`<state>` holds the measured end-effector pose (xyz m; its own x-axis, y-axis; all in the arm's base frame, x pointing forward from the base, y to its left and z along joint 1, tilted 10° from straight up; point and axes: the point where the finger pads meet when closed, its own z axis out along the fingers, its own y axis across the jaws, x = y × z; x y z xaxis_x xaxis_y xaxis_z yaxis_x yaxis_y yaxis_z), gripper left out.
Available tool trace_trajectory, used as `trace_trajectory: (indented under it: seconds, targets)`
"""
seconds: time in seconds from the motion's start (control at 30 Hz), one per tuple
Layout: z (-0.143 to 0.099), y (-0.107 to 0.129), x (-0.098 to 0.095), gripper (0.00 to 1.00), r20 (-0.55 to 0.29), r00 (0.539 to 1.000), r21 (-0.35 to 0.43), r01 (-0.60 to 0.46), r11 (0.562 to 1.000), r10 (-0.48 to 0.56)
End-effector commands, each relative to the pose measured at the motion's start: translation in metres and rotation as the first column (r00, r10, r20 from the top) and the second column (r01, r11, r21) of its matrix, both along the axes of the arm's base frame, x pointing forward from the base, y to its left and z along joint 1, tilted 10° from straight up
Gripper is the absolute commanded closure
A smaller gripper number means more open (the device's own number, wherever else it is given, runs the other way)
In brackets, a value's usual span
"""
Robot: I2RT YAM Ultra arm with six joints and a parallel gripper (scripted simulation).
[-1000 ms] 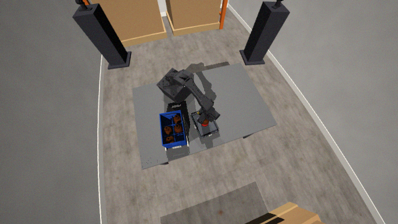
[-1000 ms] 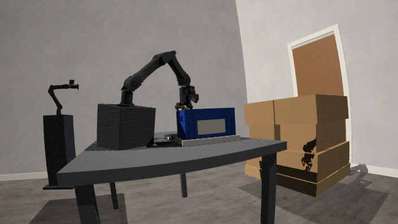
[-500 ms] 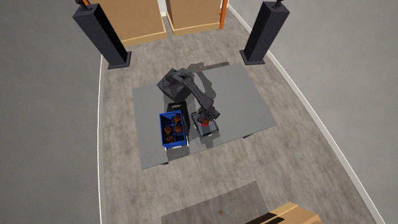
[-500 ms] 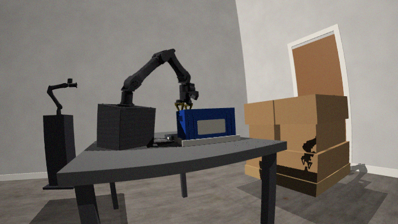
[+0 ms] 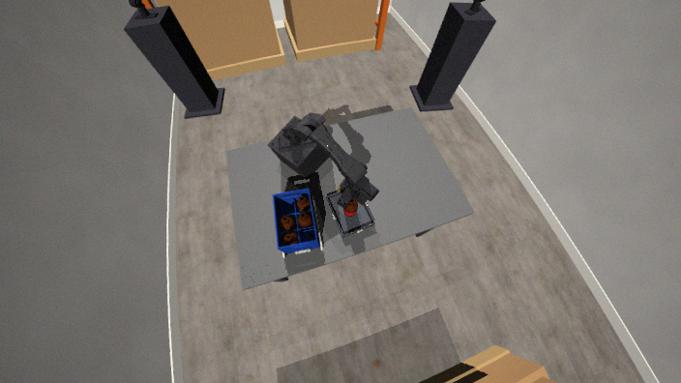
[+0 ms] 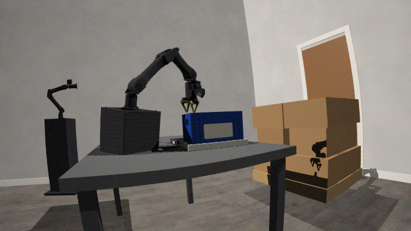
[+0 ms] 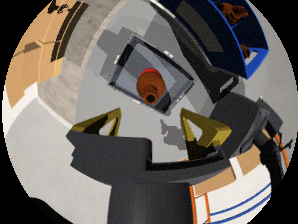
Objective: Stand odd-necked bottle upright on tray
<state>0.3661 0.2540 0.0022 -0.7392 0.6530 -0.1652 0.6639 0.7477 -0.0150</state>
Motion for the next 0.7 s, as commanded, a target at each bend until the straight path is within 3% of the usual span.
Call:
trace_trajectory:
  seconds: [0.0,0.67]
  targets:
    - [0.033,0.011,0.001,0.0,0.038,0.999,0.02,-0.01,1.0,0.009]
    - [0.046,0.012,-0.001,0.0,0.038,0.999,0.02,-0.012,1.0,0.011]
